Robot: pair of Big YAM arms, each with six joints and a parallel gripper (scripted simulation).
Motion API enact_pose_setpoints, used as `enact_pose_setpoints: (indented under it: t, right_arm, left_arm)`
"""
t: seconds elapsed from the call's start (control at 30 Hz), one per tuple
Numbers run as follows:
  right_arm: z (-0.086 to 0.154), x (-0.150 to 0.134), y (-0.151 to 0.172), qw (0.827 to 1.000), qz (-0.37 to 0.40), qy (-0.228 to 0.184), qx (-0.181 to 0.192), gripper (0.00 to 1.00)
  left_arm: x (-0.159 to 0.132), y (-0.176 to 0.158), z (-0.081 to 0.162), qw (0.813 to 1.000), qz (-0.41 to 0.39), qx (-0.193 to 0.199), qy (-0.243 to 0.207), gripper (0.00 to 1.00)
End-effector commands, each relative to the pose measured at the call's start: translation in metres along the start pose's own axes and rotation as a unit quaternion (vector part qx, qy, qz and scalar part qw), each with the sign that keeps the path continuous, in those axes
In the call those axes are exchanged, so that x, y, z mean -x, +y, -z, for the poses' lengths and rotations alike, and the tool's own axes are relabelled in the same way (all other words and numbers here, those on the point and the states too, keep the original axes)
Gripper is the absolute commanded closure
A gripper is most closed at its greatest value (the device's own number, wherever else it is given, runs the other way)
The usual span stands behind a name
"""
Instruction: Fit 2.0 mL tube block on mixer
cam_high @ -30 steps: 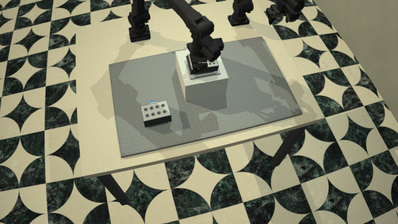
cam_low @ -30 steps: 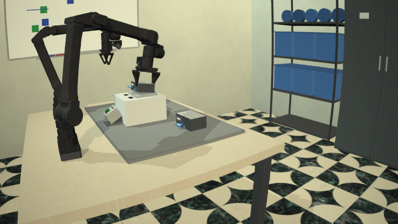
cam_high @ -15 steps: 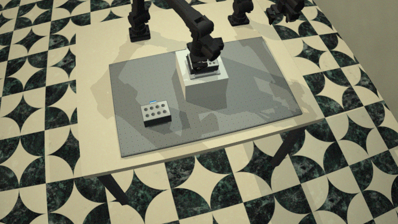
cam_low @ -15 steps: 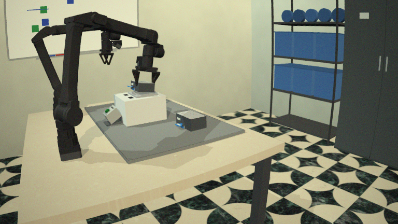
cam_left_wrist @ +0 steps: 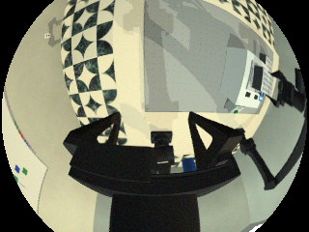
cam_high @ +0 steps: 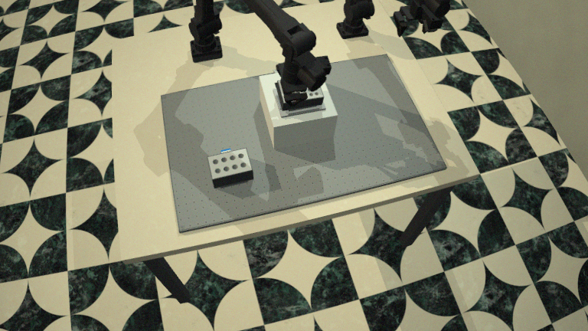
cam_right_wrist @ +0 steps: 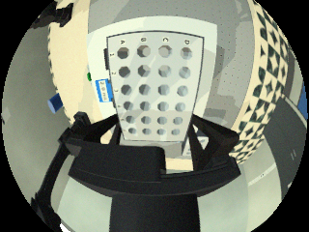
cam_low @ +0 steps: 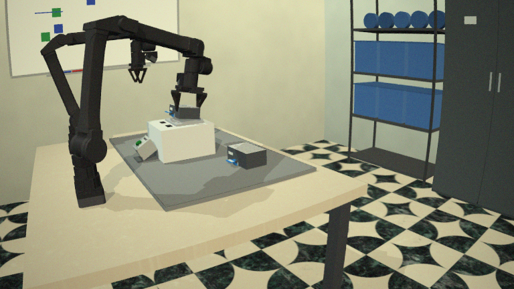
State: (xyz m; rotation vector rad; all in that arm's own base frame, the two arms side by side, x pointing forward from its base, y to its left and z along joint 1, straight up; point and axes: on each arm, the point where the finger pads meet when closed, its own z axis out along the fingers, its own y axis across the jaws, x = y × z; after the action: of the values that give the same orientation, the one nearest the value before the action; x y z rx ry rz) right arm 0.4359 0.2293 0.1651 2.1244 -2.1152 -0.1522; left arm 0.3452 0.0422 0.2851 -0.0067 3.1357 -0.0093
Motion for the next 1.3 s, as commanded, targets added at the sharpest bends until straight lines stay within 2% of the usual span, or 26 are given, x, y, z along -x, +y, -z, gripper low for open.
enact_pose_setpoints:
  t: [0.0,0.33,0.63,1.0,1.27]
  right_arm:
    - [0.027,0.006,-0.010,0.999,0.004,-0.019,-0.031,1.00]
    - [0.031,0.006,0.003,0.999,0.004,-0.020,-0.029,1.00]
    - [0.046,0.007,0.006,0.999,0.009,-0.017,-0.039,1.00]
    - [0.051,0.000,0.005,0.999,0.009,-0.024,-0.040,1.00]
    - [0.052,-0.003,-0.001,0.998,0.000,-0.028,-0.054,1.00]
  left_arm:
    - [0.010,-0.002,0.009,1.000,-0.007,0.001,-0.012,0.00]
    - [0.003,-0.002,-0.004,1.000,-0.007,-0.001,0.005,0.00]
    - [0.000,-0.003,-0.008,1.000,-0.007,-0.002,0.012,0.00]
    - [0.006,-0.002,0.003,1.000,-0.007,-0.001,-0.003,0.00]
    - [0.012,-0.001,0.013,1.000,-0.007,0.001,-0.016,0.00]
